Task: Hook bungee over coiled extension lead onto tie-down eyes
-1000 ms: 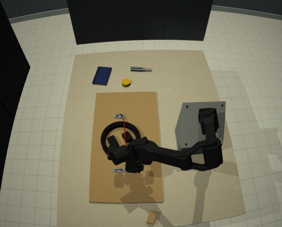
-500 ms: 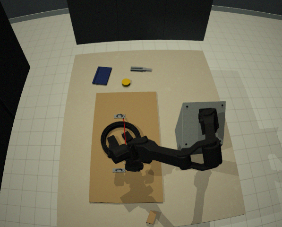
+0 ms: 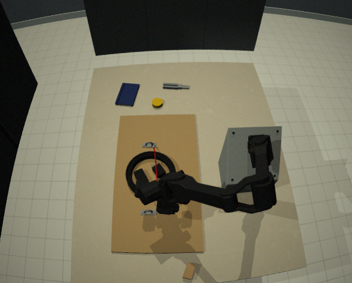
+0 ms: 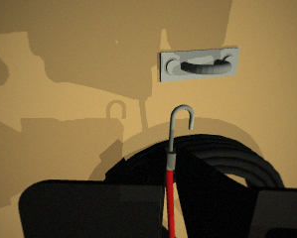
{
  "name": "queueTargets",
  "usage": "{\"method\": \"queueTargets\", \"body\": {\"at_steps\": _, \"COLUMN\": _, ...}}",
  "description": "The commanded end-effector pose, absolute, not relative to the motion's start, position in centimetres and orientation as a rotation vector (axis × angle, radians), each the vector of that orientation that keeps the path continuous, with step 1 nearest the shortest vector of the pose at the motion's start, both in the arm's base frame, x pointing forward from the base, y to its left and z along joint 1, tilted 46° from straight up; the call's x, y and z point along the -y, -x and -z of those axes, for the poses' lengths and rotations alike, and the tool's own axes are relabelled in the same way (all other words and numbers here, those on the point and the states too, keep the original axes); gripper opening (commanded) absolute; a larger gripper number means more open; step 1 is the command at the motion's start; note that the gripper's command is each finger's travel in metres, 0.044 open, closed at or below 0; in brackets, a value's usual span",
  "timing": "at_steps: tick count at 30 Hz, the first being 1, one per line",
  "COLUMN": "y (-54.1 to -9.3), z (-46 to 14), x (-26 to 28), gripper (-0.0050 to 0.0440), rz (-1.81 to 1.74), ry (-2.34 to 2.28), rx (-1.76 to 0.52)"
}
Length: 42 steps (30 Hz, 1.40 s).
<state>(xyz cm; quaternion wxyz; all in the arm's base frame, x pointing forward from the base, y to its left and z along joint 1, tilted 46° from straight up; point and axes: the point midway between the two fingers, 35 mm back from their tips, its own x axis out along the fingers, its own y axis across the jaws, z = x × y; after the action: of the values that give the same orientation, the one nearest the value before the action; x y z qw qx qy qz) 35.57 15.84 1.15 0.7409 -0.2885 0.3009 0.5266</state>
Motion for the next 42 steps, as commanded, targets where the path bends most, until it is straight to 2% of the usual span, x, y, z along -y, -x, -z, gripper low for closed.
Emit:
{"method": "queueTargets", "body": {"at_steps": 1, "y": -36.4, "z": -2.9, "x": -17.5, "gripper": -0.005, "rz": -1.172, "ry": 0.647, "rx": -0.582}}
{"method": "queueTargets", "body": {"at_steps": 42, "y": -37.6, "z": -5.0, "x": -24.3, "gripper": -0.005, "rz": -1.226, "ry": 0.746, "rx": -0.459}}
